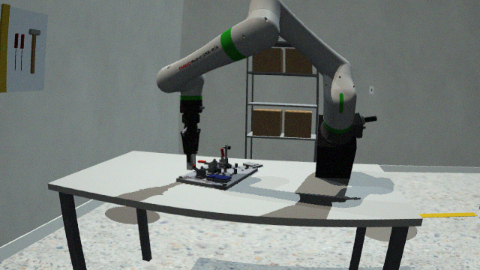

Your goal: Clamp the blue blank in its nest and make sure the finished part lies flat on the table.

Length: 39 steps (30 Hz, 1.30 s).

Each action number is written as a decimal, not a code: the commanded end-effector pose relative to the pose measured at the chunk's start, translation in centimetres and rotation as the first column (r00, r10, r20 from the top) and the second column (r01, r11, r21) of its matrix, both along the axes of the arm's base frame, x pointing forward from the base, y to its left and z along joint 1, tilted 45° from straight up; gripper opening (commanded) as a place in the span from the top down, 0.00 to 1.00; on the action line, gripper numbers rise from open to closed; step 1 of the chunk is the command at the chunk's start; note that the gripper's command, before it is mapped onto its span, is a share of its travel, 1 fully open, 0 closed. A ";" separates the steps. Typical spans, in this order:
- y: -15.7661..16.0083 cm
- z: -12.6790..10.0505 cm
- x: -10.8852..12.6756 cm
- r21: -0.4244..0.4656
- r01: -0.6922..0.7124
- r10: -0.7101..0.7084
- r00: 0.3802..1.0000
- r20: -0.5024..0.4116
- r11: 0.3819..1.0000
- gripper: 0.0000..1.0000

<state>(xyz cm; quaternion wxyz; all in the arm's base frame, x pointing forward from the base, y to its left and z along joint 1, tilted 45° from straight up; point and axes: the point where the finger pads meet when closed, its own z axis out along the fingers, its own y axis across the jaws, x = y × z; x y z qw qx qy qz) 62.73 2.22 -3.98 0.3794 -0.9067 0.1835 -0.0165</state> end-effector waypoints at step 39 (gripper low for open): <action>0.7 -1.1 0.9 0.000 0.000 0.000 1.000 0.000 1.000 1.00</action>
